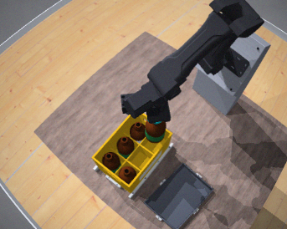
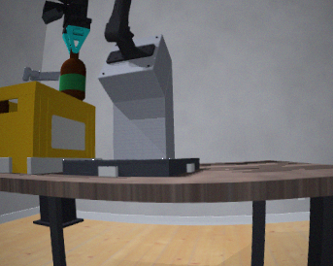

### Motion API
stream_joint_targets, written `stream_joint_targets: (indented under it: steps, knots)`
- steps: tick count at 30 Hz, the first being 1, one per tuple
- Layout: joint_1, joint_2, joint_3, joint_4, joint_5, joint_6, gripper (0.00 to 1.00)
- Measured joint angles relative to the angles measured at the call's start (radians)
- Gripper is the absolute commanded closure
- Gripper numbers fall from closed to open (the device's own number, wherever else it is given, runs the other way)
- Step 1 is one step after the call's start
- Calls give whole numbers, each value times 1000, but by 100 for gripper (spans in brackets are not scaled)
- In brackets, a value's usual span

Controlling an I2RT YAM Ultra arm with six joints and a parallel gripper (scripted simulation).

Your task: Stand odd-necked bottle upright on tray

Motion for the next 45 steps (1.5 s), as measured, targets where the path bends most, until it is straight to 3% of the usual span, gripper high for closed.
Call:
stream_joint_targets:
  steps: [45]
  knots:
    - [-4, -2, 2, -18, -7, -5, 100]
